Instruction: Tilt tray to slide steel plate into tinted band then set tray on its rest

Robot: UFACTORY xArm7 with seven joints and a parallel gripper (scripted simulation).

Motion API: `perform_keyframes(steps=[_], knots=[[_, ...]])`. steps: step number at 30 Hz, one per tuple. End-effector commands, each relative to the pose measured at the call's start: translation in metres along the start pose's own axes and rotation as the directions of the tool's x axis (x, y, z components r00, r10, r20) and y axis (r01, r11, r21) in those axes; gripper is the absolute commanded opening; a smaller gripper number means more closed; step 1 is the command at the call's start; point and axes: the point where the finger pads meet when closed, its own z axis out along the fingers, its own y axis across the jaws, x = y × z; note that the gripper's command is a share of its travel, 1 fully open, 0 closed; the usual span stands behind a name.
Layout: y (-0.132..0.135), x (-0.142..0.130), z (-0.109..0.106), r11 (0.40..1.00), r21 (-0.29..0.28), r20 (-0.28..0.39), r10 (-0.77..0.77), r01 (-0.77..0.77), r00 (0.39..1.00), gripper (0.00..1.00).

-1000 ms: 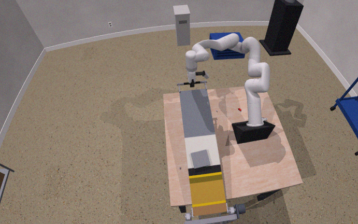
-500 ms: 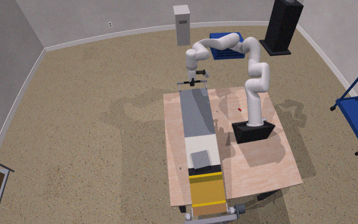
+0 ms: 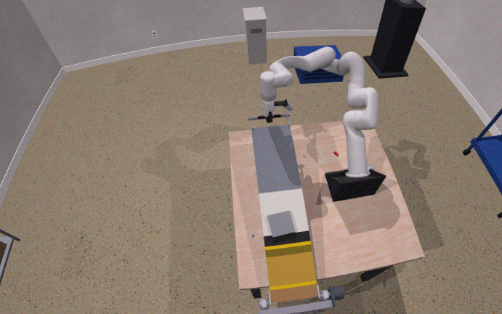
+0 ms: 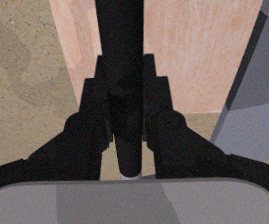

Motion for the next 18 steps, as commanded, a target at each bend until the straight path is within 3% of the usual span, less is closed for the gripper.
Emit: perform_keyframes(steps=[1,5,7,9,12,18], knots=[[0.0,-0.002,-0.002,1.0,0.0,0.007,-0.001,0.001,1.0,0.0],[0.013,-0.001,-0.064,1.0,0.0,0.007,-0.001,0.001,1.0,0.0],[0.018,-0.001,-0.082,1.0,0.0,0.007,-0.001,0.001,1.0,0.0],[0.013,-0.001,-0.064,1.0,0.0,0.007,-0.001,0.001,1.0,0.0],[0.002,-0.002,-0.013,1.0,0.0,0.007,-0.001,0.001,1.0,0.0],[0.001,-0.002,-0.008,1.0,0.0,0.007,-0.001,0.001,1.0,0.0]])
